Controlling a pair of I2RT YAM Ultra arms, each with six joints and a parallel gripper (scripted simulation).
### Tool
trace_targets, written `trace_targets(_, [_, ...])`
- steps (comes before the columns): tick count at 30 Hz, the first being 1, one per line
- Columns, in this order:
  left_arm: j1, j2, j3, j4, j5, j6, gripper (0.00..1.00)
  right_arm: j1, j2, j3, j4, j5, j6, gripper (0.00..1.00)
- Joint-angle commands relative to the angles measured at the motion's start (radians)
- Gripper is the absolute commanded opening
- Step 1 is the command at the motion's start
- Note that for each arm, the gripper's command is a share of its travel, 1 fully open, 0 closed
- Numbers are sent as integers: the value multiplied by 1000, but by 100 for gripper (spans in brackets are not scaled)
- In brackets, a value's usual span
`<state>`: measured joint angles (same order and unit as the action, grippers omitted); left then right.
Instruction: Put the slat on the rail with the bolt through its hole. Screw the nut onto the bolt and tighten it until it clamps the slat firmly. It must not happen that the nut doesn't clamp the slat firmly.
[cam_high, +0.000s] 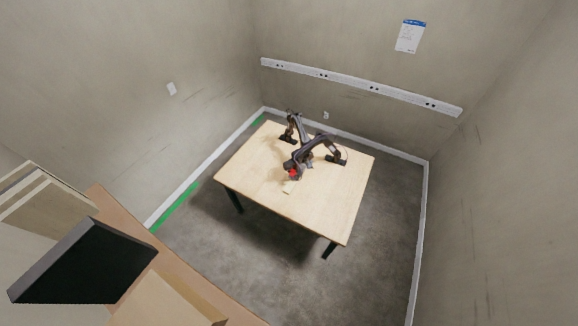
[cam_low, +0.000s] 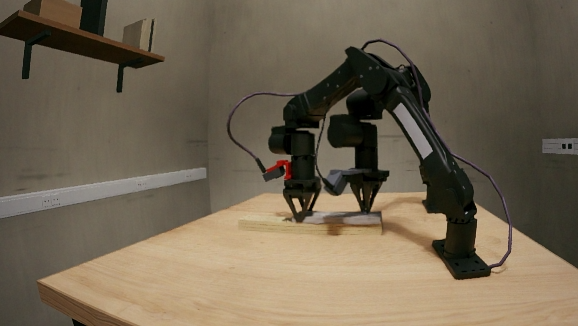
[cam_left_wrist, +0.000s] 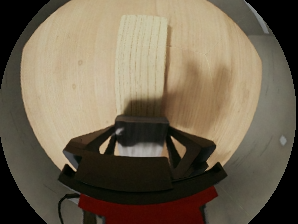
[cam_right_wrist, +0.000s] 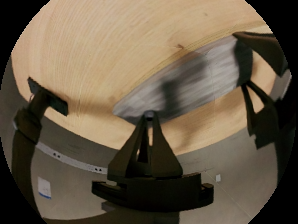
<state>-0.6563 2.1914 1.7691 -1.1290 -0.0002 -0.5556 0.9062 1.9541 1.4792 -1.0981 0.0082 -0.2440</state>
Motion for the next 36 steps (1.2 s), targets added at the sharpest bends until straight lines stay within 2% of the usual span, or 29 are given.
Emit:
trace_targets(1, [0, -8, 5, 1, 0, 0, 72, -5, -10, -1, -2, -10, 206, 12])
trace_targets(3, [0, -8, 5, 1, 0, 0, 72, -5, -10, -1, -2, -10, 206, 12])
trace_targets(18, [0, -8, 5, 1, 0, 0, 72, -6, -11, -3, 1, -12, 805, 12])
trace_targets(20, [0, -8, 5, 1, 0, 0, 72, -6, -11, -3, 1, -12, 805, 12])
trace_targets(35, [0, -8, 5, 1, 0, 0, 72, -7, -13, -6, 3, -14, 1403, 12])
trace_targets(36, [0, -8, 5, 1, 0, 0, 72, -7, -13, -6, 3, -14, 1403, 12])
